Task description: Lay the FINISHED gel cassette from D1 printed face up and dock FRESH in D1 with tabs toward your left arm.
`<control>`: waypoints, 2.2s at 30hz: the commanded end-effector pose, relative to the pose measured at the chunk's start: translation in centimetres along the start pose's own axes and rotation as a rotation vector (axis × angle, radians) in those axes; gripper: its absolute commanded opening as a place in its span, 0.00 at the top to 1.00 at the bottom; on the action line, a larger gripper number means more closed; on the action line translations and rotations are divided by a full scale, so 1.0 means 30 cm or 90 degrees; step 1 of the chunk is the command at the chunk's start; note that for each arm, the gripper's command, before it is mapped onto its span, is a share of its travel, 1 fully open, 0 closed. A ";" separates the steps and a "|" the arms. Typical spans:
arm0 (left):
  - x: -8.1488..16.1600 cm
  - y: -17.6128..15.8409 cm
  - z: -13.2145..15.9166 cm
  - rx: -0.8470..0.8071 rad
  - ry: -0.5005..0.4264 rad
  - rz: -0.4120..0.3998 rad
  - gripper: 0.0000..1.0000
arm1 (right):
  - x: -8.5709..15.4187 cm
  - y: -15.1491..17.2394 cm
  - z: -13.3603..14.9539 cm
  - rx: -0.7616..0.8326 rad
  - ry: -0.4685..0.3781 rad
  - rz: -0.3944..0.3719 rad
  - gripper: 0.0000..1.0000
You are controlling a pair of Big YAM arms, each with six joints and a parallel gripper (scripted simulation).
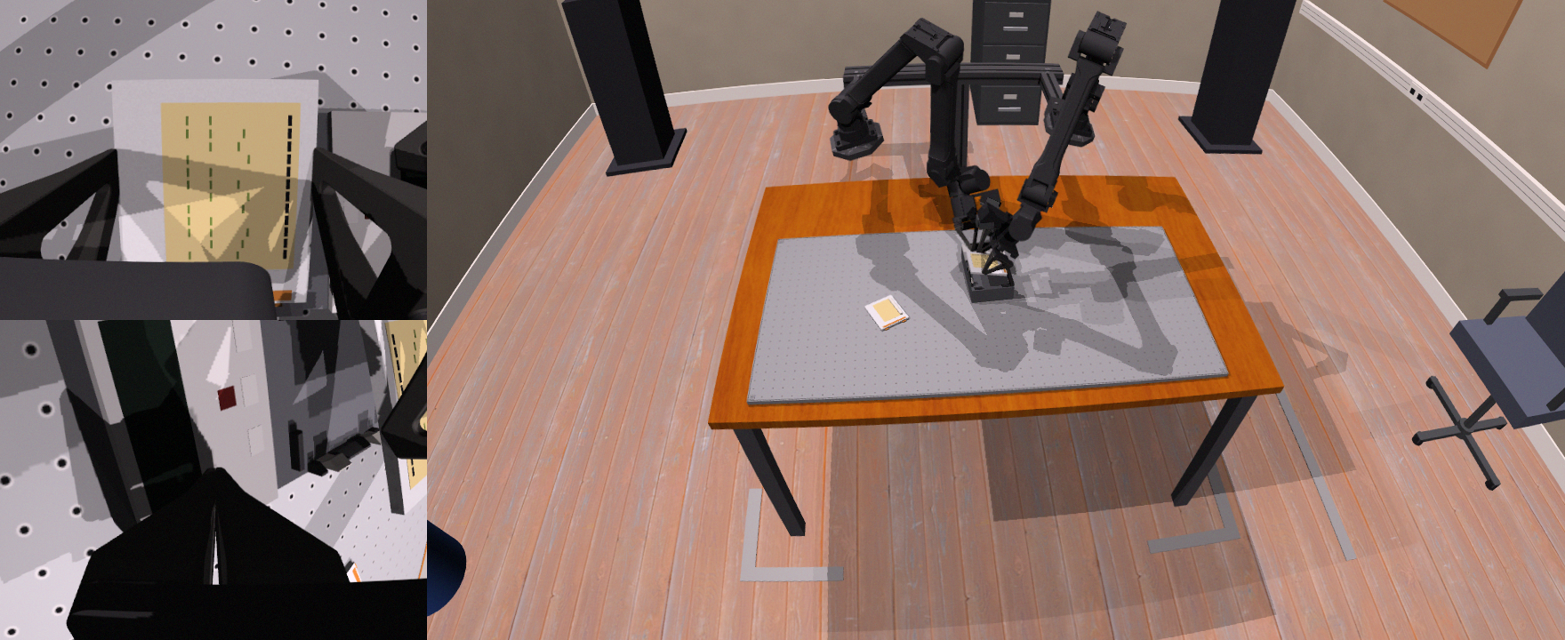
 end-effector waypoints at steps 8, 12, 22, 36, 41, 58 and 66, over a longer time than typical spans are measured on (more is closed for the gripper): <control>0.006 0.009 -0.011 -0.004 -0.005 -0.003 1.00 | -0.038 0.072 0.074 0.039 0.048 -0.051 1.00; 0.006 0.009 -0.011 -0.004 -0.005 -0.003 1.00 | -0.035 0.066 0.068 0.039 0.048 -0.051 1.00; 0.006 0.009 -0.011 -0.004 -0.005 -0.003 1.00 | -0.023 0.037 0.036 0.039 0.048 -0.051 1.00; 0.006 0.009 -0.011 -0.004 -0.005 -0.003 1.00 | -0.009 0.002 -0.001 0.039 0.048 -0.051 1.00; 0.006 0.009 -0.011 -0.004 -0.005 -0.003 1.00 | -0.003 -0.012 -0.016 0.039 0.048 -0.051 1.00; 0.006 0.009 -0.011 -0.004 -0.005 -0.003 1.00 | 0.010 -0.013 -0.017 0.039 0.048 -0.051 1.00; 0.006 0.009 -0.011 -0.004 -0.005 -0.003 1.00 | 0.023 -0.014 -0.018 0.036 0.046 -0.047 1.00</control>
Point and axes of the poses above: on each arm, the point where the finger pads meet when closed, its own x axis back along the fingers, its own y axis across the jaws, z = x × y, the point moved 4 cm from there along x, back along the fingers, and after that the axes turned 5 degrees about -x, right-handed, at the moved point
